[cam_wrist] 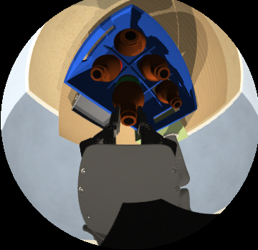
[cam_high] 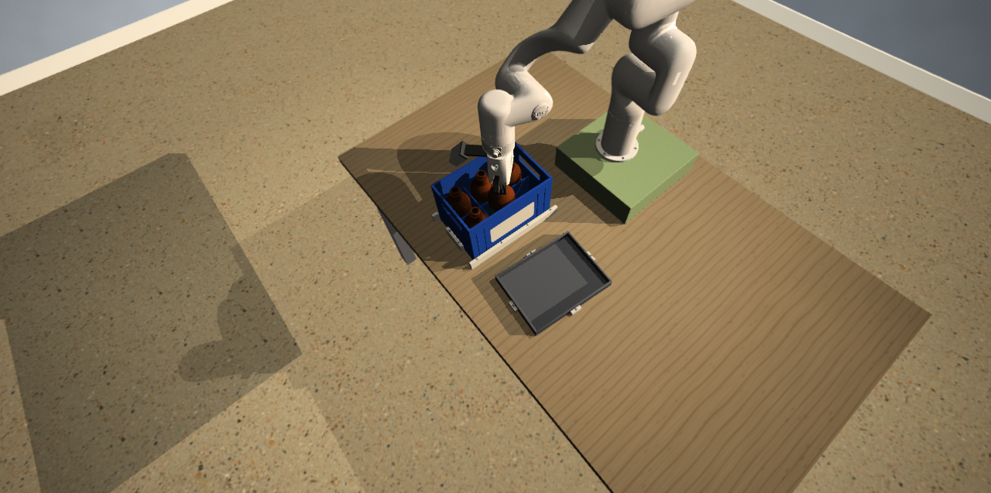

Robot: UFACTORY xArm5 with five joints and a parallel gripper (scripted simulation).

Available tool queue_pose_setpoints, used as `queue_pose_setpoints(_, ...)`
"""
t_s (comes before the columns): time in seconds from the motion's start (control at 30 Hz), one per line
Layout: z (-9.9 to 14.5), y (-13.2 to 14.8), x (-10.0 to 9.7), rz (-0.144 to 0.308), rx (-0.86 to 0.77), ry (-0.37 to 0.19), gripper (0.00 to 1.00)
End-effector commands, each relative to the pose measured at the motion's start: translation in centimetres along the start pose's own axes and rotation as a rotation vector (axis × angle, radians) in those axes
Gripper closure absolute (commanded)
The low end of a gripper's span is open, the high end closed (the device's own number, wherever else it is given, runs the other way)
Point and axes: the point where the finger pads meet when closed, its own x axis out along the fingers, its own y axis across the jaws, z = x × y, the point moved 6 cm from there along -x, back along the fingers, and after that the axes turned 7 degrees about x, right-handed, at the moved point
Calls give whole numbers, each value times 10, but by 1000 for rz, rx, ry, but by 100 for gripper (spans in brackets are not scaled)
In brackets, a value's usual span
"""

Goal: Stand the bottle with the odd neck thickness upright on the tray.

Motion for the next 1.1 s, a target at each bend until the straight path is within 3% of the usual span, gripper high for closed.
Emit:
queue_pose_setpoints(0.0, -1, -1, -8, -3, 0, 3, 100)
queue_pose_setpoints(1.07, -1, -1, -22, -3, 0, 3, 100)
